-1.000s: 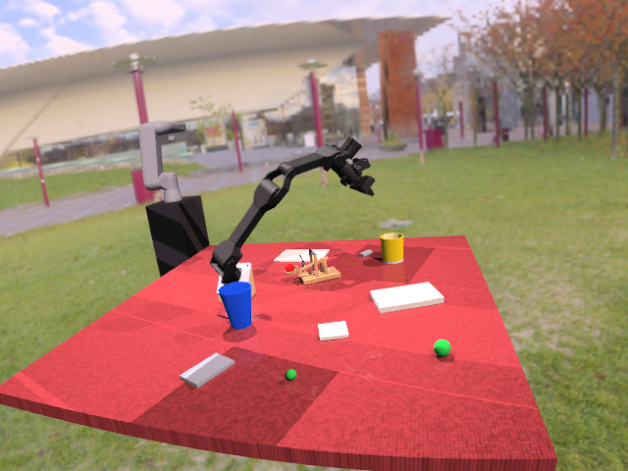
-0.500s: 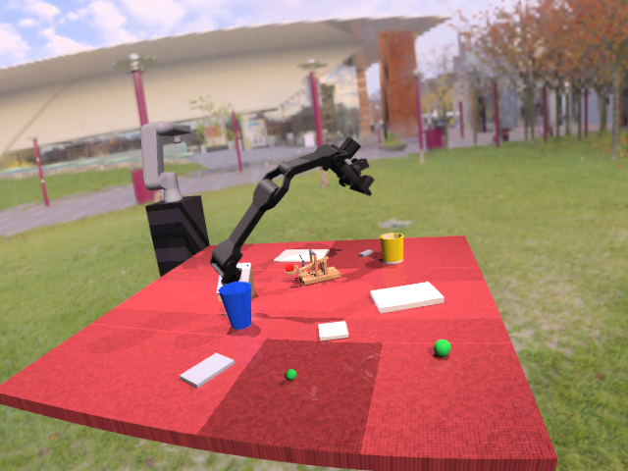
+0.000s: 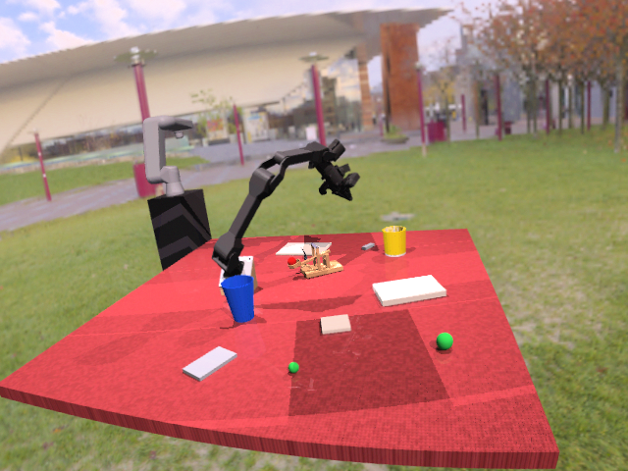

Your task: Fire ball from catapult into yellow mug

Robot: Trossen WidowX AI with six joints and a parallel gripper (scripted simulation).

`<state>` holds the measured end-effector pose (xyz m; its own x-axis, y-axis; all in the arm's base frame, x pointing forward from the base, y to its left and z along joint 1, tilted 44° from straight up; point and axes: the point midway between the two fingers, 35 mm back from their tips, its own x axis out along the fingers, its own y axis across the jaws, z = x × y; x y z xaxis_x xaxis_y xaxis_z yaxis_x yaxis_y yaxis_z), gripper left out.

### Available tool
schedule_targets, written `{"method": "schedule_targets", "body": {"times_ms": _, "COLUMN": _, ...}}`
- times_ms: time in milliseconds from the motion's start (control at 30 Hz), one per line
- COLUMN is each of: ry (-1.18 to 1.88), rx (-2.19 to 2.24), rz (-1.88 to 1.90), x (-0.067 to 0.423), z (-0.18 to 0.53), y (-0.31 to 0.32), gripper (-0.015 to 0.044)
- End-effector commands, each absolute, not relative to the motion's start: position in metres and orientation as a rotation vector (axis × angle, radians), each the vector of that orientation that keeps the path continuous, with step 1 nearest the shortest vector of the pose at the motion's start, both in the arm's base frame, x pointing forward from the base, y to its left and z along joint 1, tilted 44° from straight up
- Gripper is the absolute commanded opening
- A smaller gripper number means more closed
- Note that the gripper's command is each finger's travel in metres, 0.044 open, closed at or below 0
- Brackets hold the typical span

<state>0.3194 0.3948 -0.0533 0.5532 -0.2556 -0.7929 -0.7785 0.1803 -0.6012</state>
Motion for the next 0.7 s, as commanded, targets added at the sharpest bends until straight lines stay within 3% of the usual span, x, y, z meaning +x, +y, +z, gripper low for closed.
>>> {"method": "schedule_targets", "body": {"times_ms": 0, "ry": 0.998, "rx": -1.512, "rz": 0.496, "x": 0.301, "z": -0.063, "y": 0.383, "gripper": 0.0000}}
{"method": "schedule_targets", "body": {"times_ms": 667, "ry": 1.076, "rx": -2.169, "rz": 0.673, "x": 0.210, "z": -0.087, "y": 0.320, "gripper": 0.0000}}
